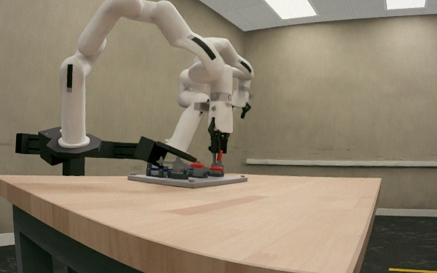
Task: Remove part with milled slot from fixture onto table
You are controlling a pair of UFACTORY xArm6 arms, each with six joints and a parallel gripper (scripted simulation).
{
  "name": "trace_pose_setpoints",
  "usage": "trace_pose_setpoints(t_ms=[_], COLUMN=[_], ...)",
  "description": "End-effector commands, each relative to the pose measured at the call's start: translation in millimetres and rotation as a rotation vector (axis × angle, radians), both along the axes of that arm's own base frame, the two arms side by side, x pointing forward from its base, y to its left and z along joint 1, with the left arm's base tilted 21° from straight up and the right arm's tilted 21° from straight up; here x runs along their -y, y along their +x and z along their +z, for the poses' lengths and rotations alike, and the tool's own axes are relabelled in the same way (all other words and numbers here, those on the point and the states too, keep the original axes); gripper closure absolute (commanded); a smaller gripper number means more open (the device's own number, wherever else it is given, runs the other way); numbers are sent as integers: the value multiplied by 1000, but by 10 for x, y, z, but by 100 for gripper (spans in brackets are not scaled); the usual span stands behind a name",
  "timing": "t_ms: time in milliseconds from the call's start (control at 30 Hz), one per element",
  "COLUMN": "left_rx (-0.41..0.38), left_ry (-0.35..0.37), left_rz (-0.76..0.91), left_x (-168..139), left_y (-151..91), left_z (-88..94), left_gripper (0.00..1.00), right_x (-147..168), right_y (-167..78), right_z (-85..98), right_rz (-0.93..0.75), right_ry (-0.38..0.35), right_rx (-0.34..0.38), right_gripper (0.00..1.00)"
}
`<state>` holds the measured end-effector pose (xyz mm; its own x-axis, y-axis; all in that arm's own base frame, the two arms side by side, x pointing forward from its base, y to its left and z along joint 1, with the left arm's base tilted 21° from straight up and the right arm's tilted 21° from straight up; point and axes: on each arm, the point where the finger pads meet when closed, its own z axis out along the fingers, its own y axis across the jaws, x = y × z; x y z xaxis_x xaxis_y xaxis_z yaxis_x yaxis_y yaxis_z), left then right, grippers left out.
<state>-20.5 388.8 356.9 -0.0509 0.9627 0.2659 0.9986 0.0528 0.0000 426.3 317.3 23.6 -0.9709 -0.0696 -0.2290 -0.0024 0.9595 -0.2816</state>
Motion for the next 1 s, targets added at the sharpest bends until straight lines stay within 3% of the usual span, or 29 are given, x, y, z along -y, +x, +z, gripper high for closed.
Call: trace_pose_setpoints(t_ms=[0,233,800,833,967], left_rx=[0,0,0,0,0], left_ry=[4,4,4,4,4], left_rz=[0,0,0,0,0], left_x=[-4,-4,-4,-4,-4], left_y=[-1,-1,-1,-1,-1], left_z=[16,16,16,16,16], left_gripper=[0,0,0,0,0], right_x=[-38,-71,-73,-73,-72], right_y=[-18,-47,-50,-51,-50], right_z=[108,220,229,229,225], right_rz=[1,1,1,1,1], right_ry=[2,2,2,2,2], right_rx=[2,2,2,2,2], right_gripper=[52,52,52,0,0])
